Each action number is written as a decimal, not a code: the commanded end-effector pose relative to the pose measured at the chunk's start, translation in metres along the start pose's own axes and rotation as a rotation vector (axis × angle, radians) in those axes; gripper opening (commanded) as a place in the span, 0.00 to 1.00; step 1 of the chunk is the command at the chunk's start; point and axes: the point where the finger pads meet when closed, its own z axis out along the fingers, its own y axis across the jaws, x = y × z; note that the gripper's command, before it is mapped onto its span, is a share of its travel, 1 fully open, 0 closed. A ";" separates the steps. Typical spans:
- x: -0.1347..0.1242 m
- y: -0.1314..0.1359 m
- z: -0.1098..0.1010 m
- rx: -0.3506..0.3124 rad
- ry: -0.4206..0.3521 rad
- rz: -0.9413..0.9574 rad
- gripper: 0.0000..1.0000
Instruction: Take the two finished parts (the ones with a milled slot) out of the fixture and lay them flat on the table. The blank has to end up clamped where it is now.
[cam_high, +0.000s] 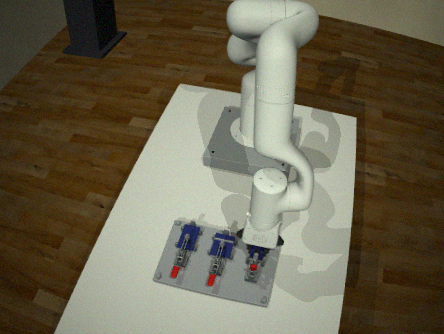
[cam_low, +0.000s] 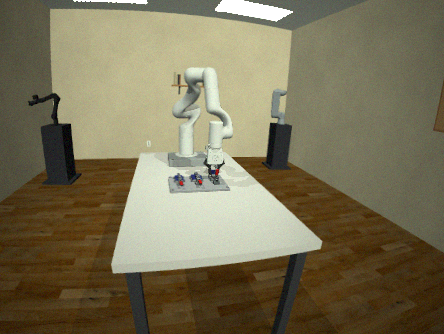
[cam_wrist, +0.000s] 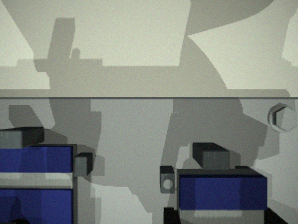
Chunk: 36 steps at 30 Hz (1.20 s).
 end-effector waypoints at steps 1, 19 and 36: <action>-0.001 0.000 -0.004 -0.001 -0.002 0.000 0.00; -0.001 0.000 -0.009 -0.001 -0.002 0.000 0.00; 0.003 0.000 -0.024 0.000 -0.002 0.000 0.00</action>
